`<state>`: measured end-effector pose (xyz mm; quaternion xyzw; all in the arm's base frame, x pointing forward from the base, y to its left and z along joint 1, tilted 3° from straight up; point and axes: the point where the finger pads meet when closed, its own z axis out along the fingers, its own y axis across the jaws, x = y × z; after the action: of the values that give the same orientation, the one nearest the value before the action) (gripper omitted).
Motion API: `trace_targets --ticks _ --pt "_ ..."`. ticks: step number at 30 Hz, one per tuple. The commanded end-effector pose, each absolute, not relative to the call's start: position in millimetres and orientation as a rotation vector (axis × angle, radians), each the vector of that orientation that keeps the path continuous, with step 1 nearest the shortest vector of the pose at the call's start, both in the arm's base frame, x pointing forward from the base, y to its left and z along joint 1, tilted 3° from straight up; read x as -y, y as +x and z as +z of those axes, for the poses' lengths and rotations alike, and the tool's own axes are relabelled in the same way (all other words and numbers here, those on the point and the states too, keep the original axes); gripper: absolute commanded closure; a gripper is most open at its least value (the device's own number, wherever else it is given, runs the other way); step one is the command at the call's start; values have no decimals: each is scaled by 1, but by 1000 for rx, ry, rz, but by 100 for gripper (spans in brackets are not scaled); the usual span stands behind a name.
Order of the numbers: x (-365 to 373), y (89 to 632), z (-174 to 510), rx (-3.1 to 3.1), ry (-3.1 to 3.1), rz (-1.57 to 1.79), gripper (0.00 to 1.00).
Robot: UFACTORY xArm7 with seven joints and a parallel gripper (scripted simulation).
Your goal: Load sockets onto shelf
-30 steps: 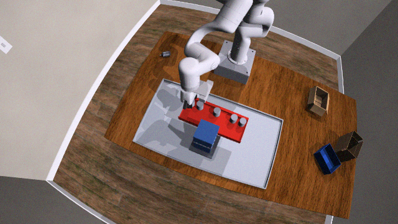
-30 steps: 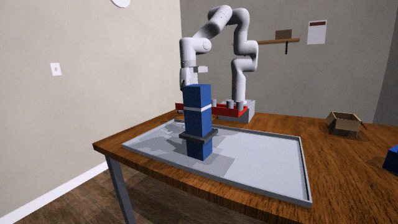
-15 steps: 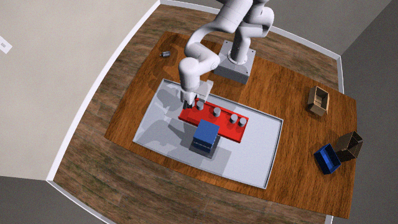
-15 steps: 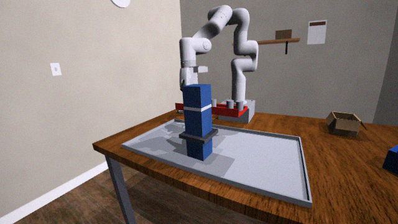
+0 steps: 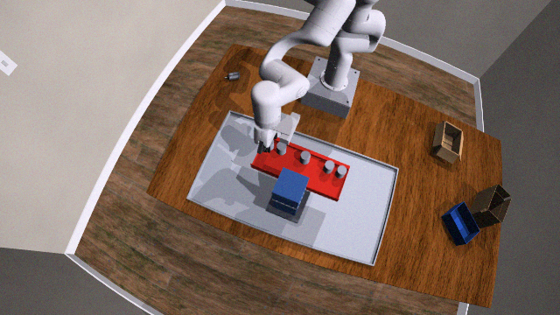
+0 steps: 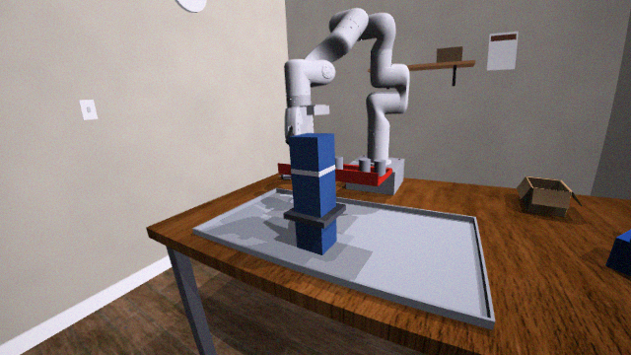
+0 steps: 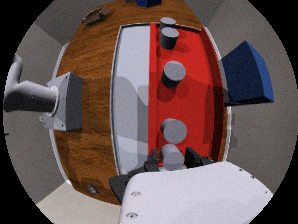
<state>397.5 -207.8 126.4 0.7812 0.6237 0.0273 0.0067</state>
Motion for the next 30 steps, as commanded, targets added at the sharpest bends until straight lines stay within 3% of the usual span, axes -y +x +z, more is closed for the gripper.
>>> trace_targets --ticks 1,30 --pt "208 399 128 -1949 2441 89 48" --pt "210 396 182 -1949 2441 89 48"
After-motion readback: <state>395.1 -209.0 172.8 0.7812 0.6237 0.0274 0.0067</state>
